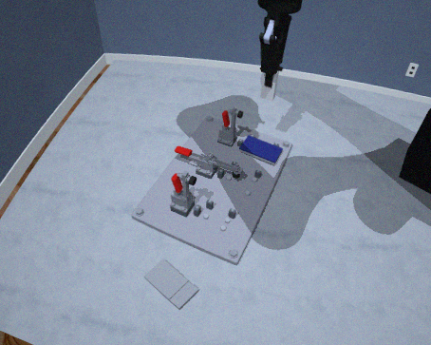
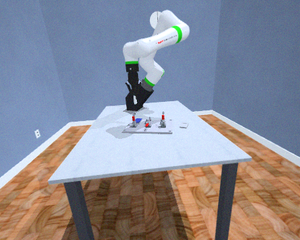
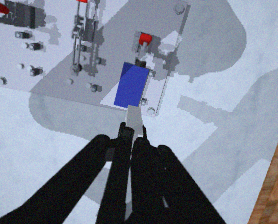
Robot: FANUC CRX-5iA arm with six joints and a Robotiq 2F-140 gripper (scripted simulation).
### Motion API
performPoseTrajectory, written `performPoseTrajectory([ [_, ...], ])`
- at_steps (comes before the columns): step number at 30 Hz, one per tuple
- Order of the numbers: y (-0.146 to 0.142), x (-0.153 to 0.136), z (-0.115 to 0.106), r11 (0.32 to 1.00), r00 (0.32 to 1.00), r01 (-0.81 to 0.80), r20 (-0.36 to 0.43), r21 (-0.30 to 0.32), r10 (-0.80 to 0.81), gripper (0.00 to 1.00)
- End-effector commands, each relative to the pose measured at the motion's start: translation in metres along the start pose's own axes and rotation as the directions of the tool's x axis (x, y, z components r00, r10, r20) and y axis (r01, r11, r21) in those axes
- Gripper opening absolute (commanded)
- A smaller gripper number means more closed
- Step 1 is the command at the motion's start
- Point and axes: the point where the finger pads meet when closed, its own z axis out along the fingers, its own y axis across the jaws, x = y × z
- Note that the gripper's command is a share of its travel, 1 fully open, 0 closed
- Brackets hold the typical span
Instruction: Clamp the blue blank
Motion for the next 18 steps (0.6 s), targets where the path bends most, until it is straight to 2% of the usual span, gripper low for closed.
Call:
performPoseTrajectory([
  [1, 0.0, 0.0, 0.025, 1.0, 1.0, 0.0, -0.001, 0.0, 0.0, 0.0],
  [2, 0.0, 0.0, 0.037, 1.0, 1.0, 0.0, -0.001, 0.0, 0.0, 0.0],
  [4, 0.0, 0.0, 0.037, 1.0, 1.0, 0.0, -0.001, 0.0, 0.0, 0.0],
  [8, 0.0, 0.0, 0.085, 1.0, 1.0, 0.0, -0.001, 0.0, 0.0, 0.0],
  [10, 0.0, 0.0, 0.1, 1.0, 1.0, 0.0, -0.001, 0.0, 0.0, 0.0],
  [13, 0.0, 0.0, 0.109, 1.0, 1.0, 0.0, -0.001, 0.0, 0.0, 0.0],
  [18, 0.0, -0.002, 0.109, 1.0, 1.0, 0.0, -0.001, 0.0, 0.0, 0.0],
])
